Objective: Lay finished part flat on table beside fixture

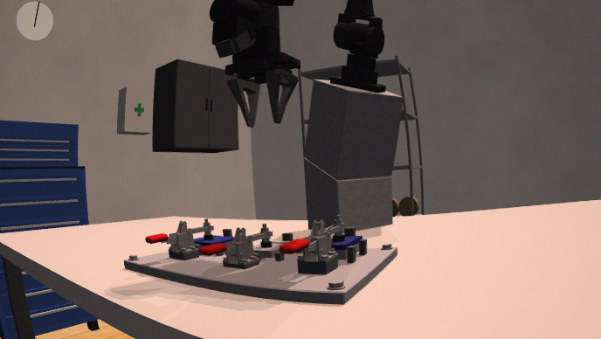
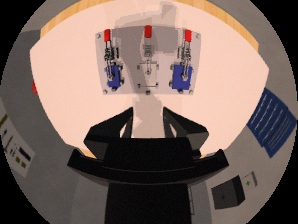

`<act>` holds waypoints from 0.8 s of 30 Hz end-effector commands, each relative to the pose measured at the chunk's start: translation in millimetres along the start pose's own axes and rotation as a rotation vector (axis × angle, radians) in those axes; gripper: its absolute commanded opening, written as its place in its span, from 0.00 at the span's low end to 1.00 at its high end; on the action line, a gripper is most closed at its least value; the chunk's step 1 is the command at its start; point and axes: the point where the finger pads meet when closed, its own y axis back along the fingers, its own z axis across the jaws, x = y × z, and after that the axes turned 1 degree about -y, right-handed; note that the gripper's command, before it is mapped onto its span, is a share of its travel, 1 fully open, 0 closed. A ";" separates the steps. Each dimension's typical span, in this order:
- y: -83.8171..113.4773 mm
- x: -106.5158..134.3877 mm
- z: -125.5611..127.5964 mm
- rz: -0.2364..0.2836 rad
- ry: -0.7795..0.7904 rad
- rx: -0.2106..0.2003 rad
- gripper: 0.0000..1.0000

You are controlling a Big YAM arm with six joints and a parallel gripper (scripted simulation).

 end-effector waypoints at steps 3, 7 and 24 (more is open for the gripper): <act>-15.6 -17.4 3.3 -0.023 0.010 0.000 0.45; -25.0 -16.3 2.9 -0.021 0.009 0.001 0.45; -47.4 -16.5 1.7 -0.032 -0.002 0.001 0.45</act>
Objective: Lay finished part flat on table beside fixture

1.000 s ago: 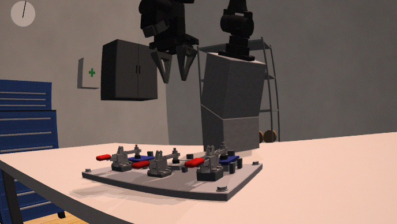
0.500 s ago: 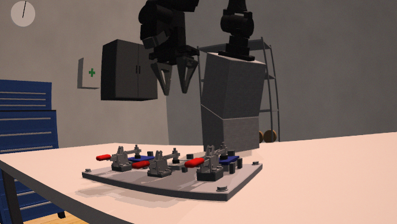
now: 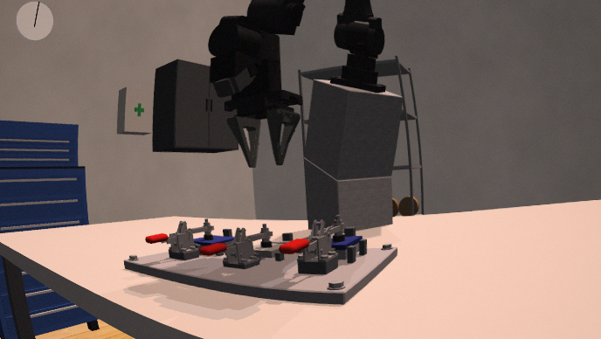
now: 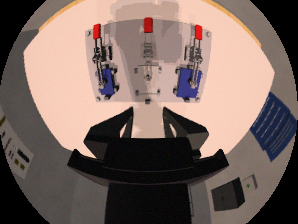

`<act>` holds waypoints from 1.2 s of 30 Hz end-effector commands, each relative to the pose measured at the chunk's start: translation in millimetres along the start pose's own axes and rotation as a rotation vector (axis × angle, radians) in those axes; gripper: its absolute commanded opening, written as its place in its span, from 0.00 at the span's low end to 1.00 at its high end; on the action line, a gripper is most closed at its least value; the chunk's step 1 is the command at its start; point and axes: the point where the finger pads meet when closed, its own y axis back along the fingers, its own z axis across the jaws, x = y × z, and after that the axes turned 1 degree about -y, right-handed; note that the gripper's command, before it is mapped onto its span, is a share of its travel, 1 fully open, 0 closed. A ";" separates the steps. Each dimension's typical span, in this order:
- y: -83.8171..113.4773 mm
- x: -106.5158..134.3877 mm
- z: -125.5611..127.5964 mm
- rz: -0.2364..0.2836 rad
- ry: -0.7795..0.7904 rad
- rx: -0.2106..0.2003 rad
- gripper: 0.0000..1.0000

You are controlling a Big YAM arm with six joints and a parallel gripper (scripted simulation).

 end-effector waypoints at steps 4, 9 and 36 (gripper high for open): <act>6.9 -20.7 2.3 -0.023 -0.007 0.002 0.45; -1.0 -35.2 3.8 -0.002 -0.006 0.000 0.45; 11.3 -160.4 6.7 -0.031 -0.002 0.002 0.45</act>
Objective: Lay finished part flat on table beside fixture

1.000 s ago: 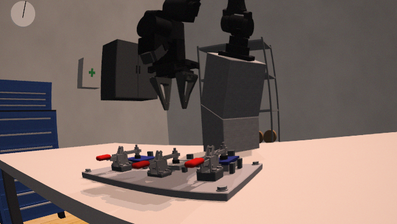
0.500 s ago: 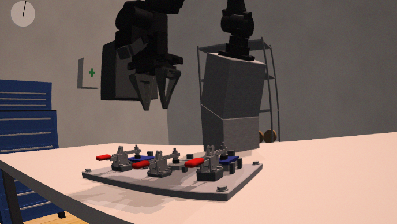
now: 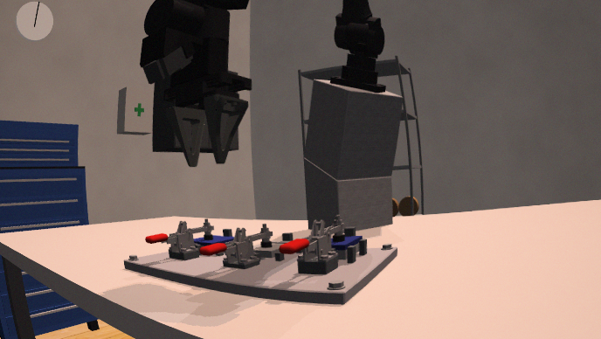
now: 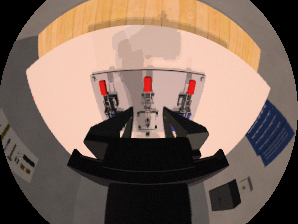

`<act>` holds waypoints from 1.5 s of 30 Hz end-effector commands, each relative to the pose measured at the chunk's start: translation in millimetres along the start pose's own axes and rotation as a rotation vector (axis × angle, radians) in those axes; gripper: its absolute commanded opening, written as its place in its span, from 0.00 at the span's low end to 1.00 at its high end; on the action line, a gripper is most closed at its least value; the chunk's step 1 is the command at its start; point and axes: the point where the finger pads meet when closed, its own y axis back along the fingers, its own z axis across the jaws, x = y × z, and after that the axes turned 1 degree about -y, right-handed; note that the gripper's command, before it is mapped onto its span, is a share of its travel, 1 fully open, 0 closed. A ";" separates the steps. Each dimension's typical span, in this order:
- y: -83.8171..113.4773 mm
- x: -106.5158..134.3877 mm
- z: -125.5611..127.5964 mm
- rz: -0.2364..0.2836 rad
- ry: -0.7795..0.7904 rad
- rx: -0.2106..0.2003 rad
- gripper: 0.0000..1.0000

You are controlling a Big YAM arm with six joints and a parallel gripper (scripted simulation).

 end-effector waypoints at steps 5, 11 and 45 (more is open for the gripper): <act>5.1 -22.3 5.1 -0.034 0.005 0.002 0.45; -10.3 -21.1 5.9 -0.032 0.009 0.001 0.45; -76.4 -19.5 0.8 -0.040 -0.007 0.002 0.45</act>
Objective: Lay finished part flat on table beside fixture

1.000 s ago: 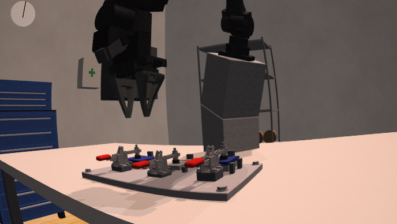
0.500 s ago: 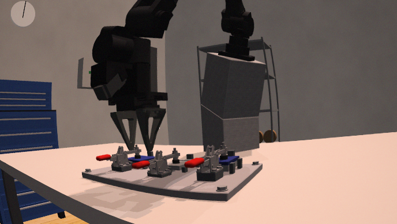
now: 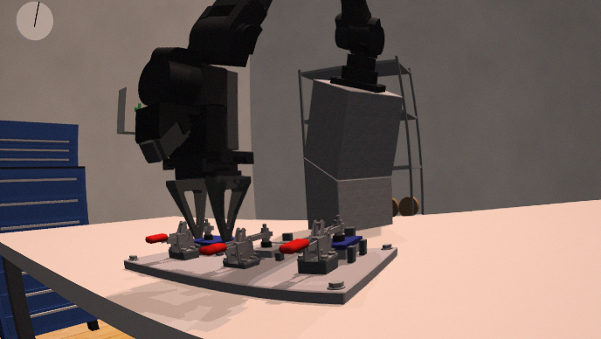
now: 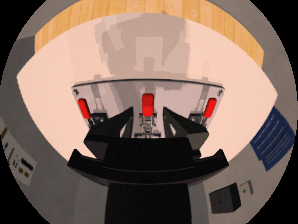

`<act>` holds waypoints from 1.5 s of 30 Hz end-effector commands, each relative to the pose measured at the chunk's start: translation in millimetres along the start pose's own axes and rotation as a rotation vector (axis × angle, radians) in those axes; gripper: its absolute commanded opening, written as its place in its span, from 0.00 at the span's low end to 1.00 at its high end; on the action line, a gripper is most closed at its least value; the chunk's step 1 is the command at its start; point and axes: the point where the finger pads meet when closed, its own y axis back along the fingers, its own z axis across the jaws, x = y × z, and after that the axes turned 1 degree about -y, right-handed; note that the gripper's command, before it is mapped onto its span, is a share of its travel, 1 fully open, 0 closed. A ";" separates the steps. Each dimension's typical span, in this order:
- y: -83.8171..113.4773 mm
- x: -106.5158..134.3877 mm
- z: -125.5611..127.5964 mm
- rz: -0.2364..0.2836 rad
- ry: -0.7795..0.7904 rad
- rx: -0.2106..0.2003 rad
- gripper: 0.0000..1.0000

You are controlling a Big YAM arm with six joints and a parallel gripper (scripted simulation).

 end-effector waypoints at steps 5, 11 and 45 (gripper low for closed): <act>11.5 -16.4 0.2 -0.039 -0.010 0.002 0.45; 9.7 -11.9 1.3 -0.031 -0.011 0.003 0.45; 7.6 -9.2 6.2 -0.026 -0.005 0.002 0.45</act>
